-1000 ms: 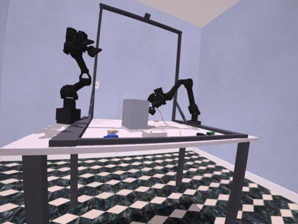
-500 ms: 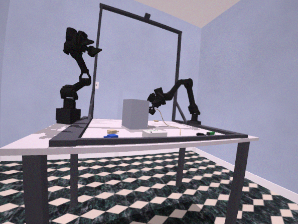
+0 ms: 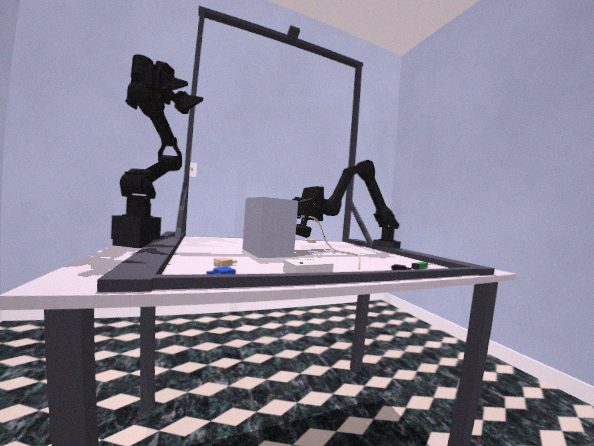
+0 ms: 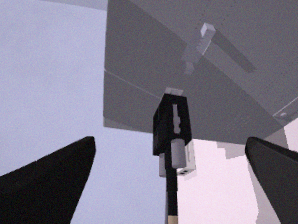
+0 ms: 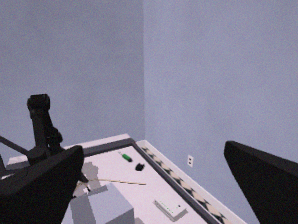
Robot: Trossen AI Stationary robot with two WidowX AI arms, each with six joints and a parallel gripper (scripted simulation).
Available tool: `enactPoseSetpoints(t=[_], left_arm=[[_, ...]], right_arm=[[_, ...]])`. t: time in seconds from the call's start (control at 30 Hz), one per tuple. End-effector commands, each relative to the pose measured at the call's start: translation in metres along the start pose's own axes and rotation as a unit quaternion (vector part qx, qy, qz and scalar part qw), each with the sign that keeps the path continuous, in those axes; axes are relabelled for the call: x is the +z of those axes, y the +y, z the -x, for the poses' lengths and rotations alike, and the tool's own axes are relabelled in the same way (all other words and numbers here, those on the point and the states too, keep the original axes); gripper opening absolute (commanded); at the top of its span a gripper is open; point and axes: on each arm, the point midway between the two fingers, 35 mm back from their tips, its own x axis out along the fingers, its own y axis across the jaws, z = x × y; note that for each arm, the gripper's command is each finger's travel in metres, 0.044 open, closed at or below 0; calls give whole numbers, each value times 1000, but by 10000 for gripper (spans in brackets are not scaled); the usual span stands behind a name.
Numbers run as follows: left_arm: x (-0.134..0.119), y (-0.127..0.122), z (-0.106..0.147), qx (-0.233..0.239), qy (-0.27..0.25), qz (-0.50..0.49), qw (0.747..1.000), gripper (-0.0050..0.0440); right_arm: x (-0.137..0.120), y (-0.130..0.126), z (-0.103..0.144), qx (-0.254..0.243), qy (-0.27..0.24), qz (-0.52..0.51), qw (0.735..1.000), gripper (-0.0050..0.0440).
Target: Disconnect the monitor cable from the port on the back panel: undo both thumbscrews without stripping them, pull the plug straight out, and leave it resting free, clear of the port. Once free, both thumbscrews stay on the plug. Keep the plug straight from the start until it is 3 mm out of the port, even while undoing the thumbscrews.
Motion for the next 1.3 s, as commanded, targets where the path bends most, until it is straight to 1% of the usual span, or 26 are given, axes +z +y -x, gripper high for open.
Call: enactPoseSetpoints(t=[0.0, 0.07, 0.5, 0.57, 0.73, 0.77, 1.0, 1.27], left_arm=[[0, 6, 3, 20, 4, -17, 1000, 440], [0, 5, 3, 21, 5, -19, 1000, 440], [0, 5, 3, 21, 5, -19, 1000, 128], [0, 5, 3, 21, 5, -19, 1000, 128], [0, 5, 3, 21, 5, -19, 1000, 8], [0, 5, 3, 21, 5, -19, 1000, 0], [0, 6, 3, 20, 4, -17, 1000, 0], [0, 7, 3, -1, 5, 13, 1000, 0]], right_arm=[[3, 1, 0, 1, -1, 2, 1000, 440], [3, 1, 0, 1, -1, 2, 1000, 440], [3, 1, 0, 1, -1, 2, 1000, 440], [3, 1, 0, 1, -1, 2, 1000, 440], [3, 1, 0, 1, -1, 2, 1000, 440], [3, 1, 0, 1, -1, 2, 1000, 440], [3, 1, 0, 1, -1, 2, 1000, 440], [3, 1, 0, 1, -1, 2, 1000, 440]])
